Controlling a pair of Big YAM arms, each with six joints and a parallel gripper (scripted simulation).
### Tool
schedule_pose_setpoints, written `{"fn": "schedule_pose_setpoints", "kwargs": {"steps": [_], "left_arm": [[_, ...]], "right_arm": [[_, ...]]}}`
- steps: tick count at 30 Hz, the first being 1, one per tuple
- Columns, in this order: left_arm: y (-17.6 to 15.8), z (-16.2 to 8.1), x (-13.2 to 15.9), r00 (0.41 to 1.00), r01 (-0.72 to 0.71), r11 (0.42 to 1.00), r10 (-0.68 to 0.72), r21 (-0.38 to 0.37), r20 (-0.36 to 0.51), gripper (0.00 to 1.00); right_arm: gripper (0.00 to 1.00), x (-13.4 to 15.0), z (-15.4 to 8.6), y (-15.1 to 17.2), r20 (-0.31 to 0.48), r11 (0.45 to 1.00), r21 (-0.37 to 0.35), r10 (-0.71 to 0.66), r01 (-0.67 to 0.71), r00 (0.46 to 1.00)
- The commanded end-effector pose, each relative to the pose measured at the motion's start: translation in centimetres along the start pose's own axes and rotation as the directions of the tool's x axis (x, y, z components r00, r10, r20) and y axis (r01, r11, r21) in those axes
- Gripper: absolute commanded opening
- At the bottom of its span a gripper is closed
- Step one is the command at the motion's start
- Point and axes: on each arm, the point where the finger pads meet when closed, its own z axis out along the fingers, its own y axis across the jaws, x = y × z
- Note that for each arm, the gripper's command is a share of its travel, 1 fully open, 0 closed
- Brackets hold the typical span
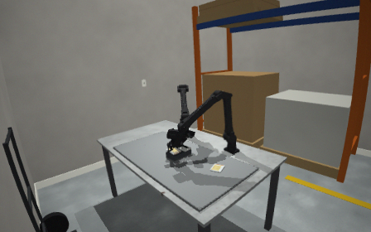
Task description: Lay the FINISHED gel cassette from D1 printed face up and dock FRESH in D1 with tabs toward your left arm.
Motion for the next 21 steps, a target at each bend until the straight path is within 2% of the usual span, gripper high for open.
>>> {"fn": "schedule_pose_setpoints", "kwargs": {"steps": [1,21], "left_arm": [[0.32,-0.51,-0.55,1.000,-0.005,1.000,0.005,-0.003,0.002,0.00],[0.32,-0.51,-0.55,1.000,-0.005,1.000,0.005,-0.003,0.002,0.00]], "right_arm": [[0.00,0.07,1.03,0.12,-0.005,1.000,-0.003,0.005,-0.005,1.000],[0.00,0.27,1.57,0.60,-0.005,1.000,-0.003,0.005,-0.005,1.000]]}}
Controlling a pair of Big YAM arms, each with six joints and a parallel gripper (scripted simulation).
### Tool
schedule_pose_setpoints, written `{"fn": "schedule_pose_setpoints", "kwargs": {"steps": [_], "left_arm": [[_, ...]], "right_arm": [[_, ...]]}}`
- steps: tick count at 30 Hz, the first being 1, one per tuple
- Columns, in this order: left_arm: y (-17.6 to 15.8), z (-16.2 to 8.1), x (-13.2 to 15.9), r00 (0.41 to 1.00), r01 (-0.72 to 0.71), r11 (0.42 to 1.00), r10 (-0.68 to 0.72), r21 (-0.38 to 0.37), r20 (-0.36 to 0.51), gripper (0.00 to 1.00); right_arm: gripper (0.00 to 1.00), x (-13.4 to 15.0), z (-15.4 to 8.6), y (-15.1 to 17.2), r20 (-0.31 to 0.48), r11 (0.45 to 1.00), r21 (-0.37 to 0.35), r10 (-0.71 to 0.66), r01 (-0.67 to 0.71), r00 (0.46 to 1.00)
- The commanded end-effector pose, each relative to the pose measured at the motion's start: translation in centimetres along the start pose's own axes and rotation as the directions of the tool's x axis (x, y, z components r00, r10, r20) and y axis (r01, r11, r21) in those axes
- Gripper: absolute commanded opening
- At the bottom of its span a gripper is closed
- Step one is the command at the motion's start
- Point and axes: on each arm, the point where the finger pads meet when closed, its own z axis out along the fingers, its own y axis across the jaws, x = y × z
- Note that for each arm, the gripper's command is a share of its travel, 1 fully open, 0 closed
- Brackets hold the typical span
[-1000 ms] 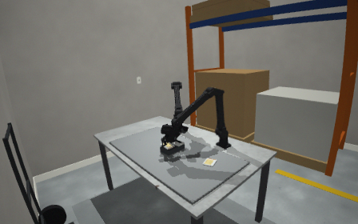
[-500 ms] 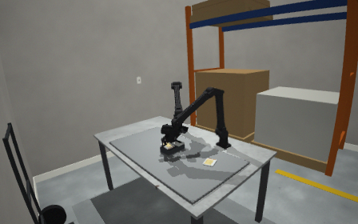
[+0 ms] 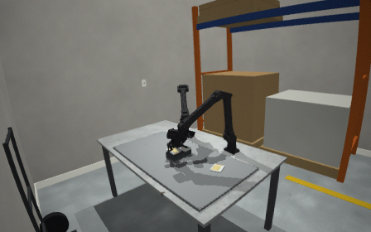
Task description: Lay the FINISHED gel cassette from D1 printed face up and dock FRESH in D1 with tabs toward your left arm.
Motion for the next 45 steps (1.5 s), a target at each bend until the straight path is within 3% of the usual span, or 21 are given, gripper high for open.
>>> {"fn": "schedule_pose_setpoints", "kwargs": {"steps": [1,45], "left_arm": [[0.3,-0.5,-0.5,1.000,-0.005,1.000,0.005,-0.003,0.002,0.00],[0.3,-0.5,-0.5,1.000,-0.005,1.000,0.005,-0.003,0.002,0.00]], "right_arm": [[0.00,0.5,1.5,0.8,-0.016,1.000,-0.016,0.000,0.000,1.000],[0.00,0.9,2.1,2.4,-0.016,1.000,-0.016,0.000,0.000,1.000]]}}
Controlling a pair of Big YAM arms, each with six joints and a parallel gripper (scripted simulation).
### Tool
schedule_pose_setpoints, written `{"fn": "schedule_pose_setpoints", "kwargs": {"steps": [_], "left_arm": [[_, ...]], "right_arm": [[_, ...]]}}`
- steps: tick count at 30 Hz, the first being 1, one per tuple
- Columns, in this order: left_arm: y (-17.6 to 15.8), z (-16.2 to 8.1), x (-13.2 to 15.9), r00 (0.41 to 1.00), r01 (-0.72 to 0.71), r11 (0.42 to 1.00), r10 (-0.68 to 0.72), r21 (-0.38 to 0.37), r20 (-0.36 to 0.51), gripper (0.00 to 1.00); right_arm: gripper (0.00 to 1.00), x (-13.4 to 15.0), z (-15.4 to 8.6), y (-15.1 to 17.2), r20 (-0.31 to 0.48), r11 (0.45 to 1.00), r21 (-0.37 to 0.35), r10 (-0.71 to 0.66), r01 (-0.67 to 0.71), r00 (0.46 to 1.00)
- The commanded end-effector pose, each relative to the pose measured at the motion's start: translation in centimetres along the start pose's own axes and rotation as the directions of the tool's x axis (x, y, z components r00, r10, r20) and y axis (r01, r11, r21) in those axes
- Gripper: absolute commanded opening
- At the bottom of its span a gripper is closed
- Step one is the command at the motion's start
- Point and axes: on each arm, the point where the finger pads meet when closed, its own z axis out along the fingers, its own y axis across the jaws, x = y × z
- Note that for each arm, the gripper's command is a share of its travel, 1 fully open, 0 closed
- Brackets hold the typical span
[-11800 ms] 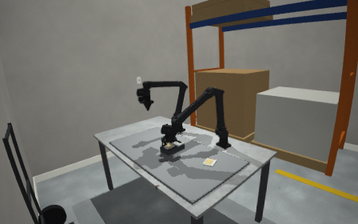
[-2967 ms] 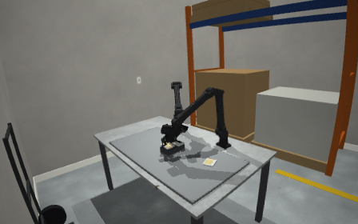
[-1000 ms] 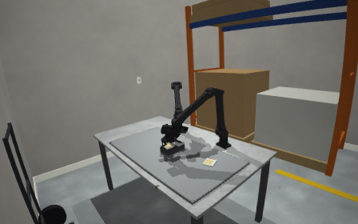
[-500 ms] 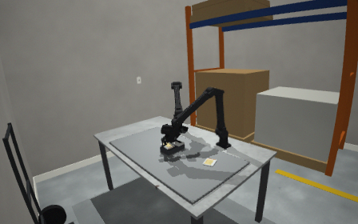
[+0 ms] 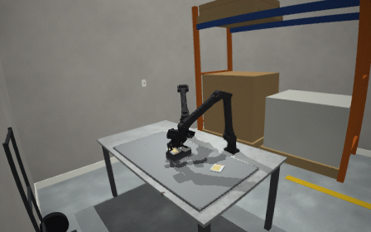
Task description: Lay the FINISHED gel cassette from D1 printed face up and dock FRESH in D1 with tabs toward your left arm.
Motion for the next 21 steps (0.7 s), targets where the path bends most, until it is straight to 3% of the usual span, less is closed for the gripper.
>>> {"fn": "schedule_pose_setpoints", "kwargs": {"steps": [1,21], "left_arm": [[0.32,-0.51,-0.55,1.000,-0.005,1.000,0.005,-0.003,0.002,0.00],[0.32,-0.51,-0.55,1.000,-0.005,1.000,0.005,-0.003,0.002,0.00]], "right_arm": [[0.00,1.05,2.02,2.61,-0.034,0.999,-0.048,-0.016,0.014,0.999],[0.00,1.28,2.41,3.12,-0.034,0.999,-0.048,-0.016,0.014,0.999]]}}
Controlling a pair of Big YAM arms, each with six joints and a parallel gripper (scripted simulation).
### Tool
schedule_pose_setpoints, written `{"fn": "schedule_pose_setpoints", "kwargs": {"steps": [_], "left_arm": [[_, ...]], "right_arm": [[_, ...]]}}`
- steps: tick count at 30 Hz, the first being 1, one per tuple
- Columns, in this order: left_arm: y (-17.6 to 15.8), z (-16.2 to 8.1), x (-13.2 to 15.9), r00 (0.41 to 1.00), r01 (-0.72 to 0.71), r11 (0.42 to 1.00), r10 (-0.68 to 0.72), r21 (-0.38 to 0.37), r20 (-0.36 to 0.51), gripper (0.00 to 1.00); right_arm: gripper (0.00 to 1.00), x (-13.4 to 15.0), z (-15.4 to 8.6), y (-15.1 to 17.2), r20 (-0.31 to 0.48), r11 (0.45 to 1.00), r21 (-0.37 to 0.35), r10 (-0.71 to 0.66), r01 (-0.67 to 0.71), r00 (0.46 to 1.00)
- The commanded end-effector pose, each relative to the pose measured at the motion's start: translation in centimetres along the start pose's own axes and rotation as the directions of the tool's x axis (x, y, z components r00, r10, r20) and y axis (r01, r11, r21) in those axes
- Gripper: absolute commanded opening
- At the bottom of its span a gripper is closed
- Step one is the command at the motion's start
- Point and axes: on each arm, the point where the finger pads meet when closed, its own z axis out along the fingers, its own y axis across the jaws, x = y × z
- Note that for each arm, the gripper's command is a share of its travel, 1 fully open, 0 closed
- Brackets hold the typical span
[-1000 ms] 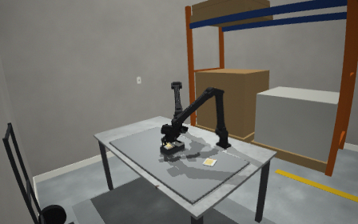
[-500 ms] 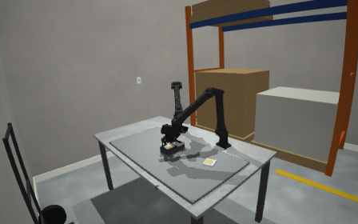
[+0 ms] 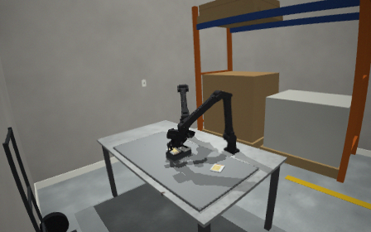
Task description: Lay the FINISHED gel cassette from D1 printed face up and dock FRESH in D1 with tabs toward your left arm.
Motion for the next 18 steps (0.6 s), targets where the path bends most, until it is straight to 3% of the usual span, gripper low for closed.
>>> {"fn": "schedule_pose_setpoints", "kwargs": {"steps": [1,18], "left_arm": [[0.32,-0.51,-0.55,1.000,-0.005,1.000,0.005,-0.003,0.002,0.00],[0.32,-0.51,-0.55,1.000,-0.005,1.000,0.005,-0.003,0.002,0.00]], "right_arm": [[0.00,1.32,2.37,3.14,-0.045,0.998,-0.062,-0.024,0.022,0.999],[0.00,1.60,2.76,3.63,-0.045,0.998,-0.062,-0.024,0.022,0.999]]}}
